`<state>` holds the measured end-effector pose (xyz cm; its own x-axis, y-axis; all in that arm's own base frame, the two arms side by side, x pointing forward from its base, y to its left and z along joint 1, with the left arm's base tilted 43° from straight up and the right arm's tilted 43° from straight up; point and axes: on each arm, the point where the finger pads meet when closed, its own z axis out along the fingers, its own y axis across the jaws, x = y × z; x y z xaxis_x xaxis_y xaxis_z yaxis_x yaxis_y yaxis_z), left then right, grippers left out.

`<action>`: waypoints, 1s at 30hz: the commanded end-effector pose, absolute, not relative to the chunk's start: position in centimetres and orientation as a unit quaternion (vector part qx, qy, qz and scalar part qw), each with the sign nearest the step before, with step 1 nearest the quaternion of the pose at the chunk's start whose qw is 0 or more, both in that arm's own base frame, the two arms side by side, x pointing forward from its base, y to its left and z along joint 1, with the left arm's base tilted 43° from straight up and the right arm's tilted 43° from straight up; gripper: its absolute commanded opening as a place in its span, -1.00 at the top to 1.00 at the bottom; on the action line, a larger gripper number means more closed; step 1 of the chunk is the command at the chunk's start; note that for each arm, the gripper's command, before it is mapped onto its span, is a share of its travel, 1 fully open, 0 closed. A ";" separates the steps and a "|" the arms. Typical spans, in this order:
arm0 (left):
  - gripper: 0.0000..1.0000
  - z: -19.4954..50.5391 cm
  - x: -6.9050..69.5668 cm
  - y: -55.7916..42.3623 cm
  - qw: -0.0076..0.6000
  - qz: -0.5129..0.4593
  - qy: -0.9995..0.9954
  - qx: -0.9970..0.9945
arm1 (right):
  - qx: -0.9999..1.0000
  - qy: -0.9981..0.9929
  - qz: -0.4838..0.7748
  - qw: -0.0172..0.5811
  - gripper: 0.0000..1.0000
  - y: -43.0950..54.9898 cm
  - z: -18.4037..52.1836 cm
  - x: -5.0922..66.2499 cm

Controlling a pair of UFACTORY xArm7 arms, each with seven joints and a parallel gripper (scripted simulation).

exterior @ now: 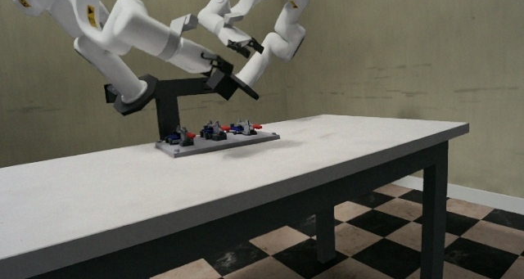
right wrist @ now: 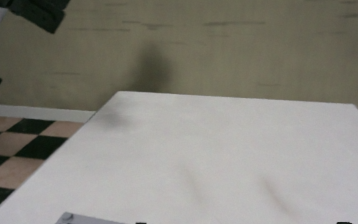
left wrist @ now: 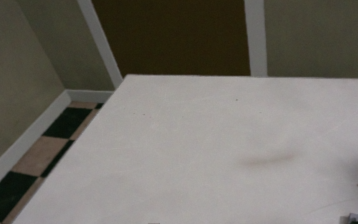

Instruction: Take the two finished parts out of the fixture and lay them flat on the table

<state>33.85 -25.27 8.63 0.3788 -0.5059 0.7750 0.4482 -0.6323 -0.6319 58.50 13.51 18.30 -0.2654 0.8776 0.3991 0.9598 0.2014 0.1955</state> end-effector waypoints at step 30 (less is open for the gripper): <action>-1.00 10.1 36.0 -22.0 0.467 -0.515 -0.012 -0.719 | -0.253 -0.963 0.003 0.092 -1.00 23.6 14.4 47.9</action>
